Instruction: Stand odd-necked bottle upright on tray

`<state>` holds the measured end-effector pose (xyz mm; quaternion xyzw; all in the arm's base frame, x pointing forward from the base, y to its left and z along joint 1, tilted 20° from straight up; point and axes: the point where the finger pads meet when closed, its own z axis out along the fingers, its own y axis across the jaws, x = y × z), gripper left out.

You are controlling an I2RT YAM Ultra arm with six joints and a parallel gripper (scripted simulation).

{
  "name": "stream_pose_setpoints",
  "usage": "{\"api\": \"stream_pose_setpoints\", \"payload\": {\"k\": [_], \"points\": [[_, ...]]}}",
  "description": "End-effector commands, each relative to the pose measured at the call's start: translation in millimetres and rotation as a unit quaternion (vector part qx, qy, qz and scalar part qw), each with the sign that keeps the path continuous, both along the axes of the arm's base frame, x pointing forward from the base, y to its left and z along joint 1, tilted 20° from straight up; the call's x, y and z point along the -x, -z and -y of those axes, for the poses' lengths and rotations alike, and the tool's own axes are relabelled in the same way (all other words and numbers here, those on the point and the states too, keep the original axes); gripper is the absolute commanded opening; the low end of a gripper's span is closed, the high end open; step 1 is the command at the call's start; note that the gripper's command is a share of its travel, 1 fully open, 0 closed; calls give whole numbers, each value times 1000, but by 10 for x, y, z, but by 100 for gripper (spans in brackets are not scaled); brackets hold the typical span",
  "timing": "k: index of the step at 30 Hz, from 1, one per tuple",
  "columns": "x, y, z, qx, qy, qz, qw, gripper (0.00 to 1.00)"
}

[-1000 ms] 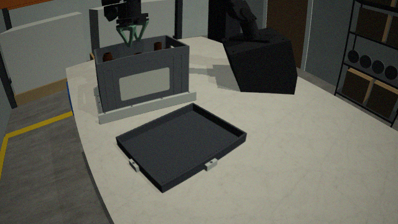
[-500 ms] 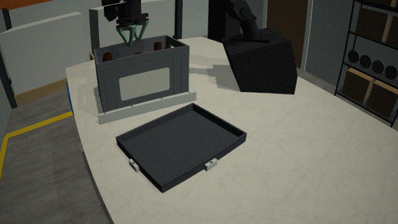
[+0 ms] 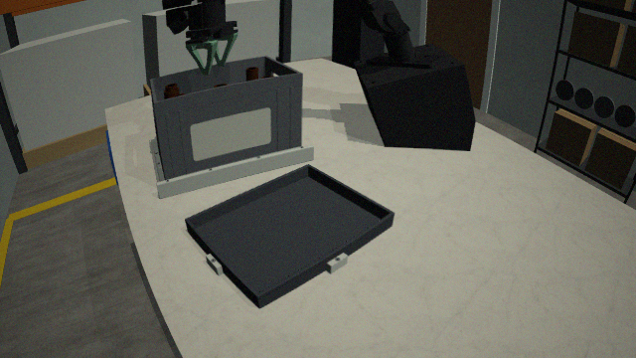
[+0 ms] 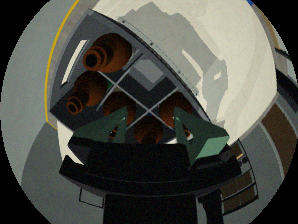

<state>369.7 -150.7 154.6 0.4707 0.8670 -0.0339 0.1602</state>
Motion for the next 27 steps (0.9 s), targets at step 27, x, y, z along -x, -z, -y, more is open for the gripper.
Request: {"api": "stream_pose_setpoints", "payload": {"k": [27], "points": [[-125,-225,71,15,0,36,999,61]]}}
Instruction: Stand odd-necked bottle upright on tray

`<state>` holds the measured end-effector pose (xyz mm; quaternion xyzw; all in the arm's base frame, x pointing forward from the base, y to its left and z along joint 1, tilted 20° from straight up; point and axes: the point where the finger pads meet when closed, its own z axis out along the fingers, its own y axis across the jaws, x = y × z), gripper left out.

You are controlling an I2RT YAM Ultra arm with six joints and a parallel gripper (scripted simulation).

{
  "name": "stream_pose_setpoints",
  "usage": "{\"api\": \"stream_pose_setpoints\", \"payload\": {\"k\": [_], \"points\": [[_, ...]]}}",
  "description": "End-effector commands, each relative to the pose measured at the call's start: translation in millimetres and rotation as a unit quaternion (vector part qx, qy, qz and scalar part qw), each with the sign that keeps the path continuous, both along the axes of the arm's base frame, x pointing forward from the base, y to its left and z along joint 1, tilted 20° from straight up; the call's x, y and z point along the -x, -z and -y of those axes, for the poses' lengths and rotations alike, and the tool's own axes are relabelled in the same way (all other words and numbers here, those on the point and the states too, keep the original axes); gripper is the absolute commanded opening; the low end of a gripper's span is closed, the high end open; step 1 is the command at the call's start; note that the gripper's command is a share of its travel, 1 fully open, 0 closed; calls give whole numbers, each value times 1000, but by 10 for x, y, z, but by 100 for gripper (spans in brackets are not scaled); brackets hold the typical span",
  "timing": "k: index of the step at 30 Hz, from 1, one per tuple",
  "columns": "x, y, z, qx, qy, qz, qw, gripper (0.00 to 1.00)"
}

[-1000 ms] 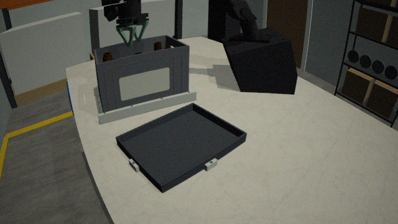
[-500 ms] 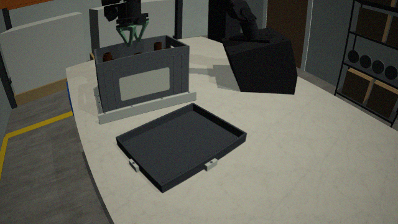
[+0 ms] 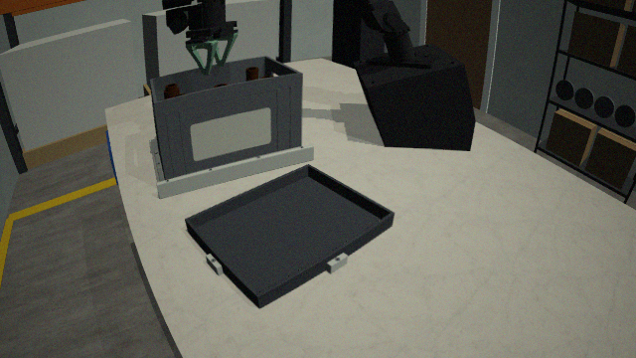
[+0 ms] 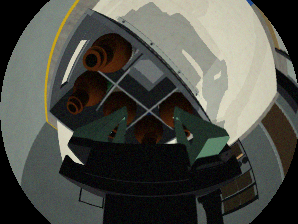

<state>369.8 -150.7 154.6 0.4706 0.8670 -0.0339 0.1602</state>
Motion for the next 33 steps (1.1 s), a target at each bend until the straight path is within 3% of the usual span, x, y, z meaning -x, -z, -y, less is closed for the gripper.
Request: {"api": "stream_pose_setpoints", "payload": {"k": [1,9,16,18,23,27,32,33], "points": [[-126,-214,73,14,1,35,999,61],[-131,-219,80,16,1,39,999,61],[-130,-141,94,14,1,36,999,61],[-72,-6,74,9,1,20,1000,61],[-88,99,55,5,-2,10,1000,61],[-113,-21,89,13,0,30,999,61],[-102,180,93,5,1,10,1000,61],[-130,125,94,8,-1,18,1000,61]]}}
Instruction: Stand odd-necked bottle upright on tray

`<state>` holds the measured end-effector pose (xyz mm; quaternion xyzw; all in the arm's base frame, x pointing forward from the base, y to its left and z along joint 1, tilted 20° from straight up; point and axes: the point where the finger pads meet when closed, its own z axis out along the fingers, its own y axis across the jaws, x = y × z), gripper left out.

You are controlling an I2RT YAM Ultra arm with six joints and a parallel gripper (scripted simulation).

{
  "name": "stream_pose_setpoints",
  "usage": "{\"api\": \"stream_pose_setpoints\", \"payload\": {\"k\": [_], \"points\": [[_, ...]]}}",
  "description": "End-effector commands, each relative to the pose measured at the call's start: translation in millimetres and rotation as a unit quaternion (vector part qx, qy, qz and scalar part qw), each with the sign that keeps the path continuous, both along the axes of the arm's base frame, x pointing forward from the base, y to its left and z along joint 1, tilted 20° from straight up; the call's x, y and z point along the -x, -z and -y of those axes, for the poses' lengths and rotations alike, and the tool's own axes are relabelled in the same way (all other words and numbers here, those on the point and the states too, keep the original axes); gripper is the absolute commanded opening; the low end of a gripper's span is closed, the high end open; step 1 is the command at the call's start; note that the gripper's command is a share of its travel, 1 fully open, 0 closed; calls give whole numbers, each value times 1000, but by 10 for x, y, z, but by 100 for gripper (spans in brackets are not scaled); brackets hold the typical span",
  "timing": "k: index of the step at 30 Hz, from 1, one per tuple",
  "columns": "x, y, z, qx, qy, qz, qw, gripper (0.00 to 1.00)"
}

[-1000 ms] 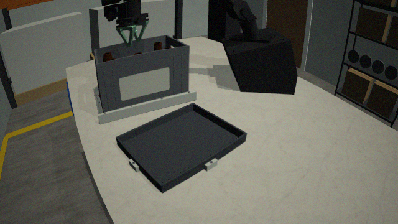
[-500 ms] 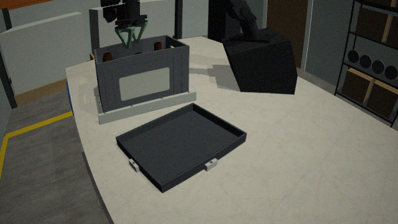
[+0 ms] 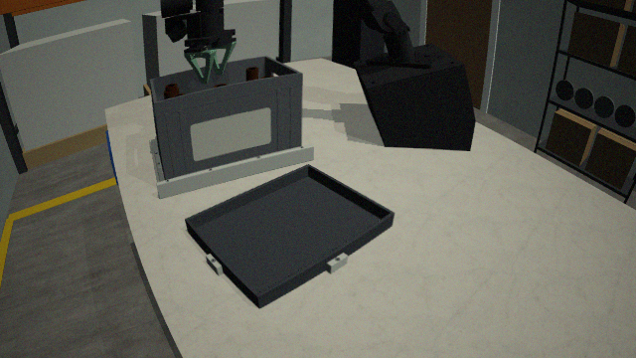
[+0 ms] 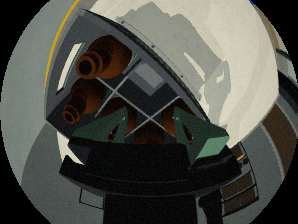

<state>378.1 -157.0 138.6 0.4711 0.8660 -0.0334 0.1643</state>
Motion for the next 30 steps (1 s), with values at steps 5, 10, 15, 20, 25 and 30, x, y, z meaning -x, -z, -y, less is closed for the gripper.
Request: {"api": "stream_pose_setpoints", "payload": {"k": [5,10,15,20,25,30], "points": [[-87,-166,51,14,-1,33,999,61],[-30,24,45,6,0,12,1000,61],[-48,-42,37,10,-1,22,1000,61],[-80,-78,51,12,-1,28,1000,61],[-85,-85,53,12,-1,29,1000,61],[-85,-85,53,12,-1,29,1000,61]]}}
